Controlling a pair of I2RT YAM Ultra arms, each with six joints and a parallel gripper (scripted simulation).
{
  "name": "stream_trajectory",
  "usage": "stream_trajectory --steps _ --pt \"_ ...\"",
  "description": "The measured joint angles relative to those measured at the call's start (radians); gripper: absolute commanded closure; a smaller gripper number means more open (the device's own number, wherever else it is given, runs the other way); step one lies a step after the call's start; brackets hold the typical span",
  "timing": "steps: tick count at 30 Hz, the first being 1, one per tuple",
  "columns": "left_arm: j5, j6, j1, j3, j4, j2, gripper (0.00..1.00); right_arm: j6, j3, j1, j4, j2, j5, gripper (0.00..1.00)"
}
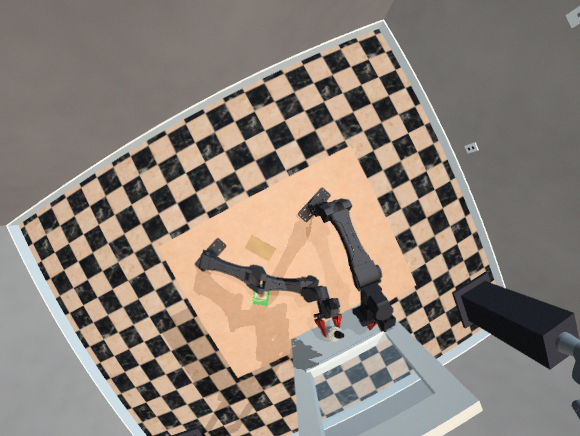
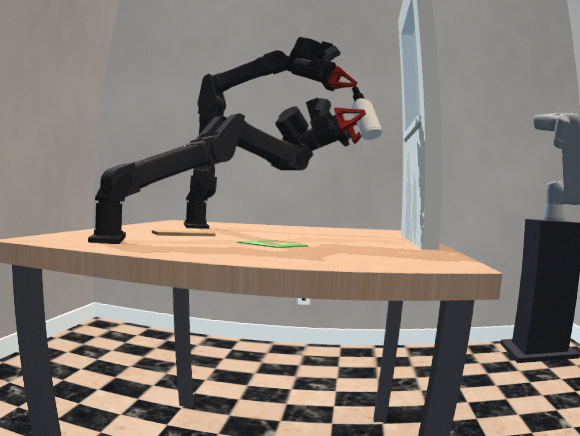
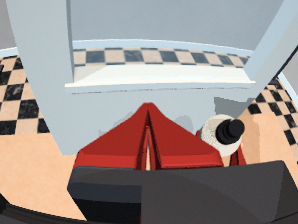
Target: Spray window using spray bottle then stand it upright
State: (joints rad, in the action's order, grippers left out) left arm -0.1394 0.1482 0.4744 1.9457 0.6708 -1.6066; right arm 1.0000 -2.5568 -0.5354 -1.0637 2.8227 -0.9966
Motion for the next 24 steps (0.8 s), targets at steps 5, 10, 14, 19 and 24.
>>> stream_trajectory --steps 5,10,14,19,24 --pt "-0.021 0.021 0.066 0.122 0.088 -0.077 1.0 0.0 0.0 0.0 0.0 0.0 0.0 1.0" --pt "-0.034 0.036 0.104 0.211 0.171 -0.134 1.0 0.0 0.0 0.0 0.001 0.0 0.0 1.0" --pt "-0.043 0.047 0.145 0.296 0.225 -0.182 1.0 0.0 0.0 0.0 0.001 0.0 0.0 1.0" --pt "-0.05 0.052 0.167 0.352 0.262 -0.213 1.0 0.0 0.0 0.0 0.001 0.0 0.0 1.0" --pt "-0.051 0.052 0.171 0.362 0.267 -0.213 1.0 0.0 0.0 0.0 0.001 0.0 0.0 1.0"
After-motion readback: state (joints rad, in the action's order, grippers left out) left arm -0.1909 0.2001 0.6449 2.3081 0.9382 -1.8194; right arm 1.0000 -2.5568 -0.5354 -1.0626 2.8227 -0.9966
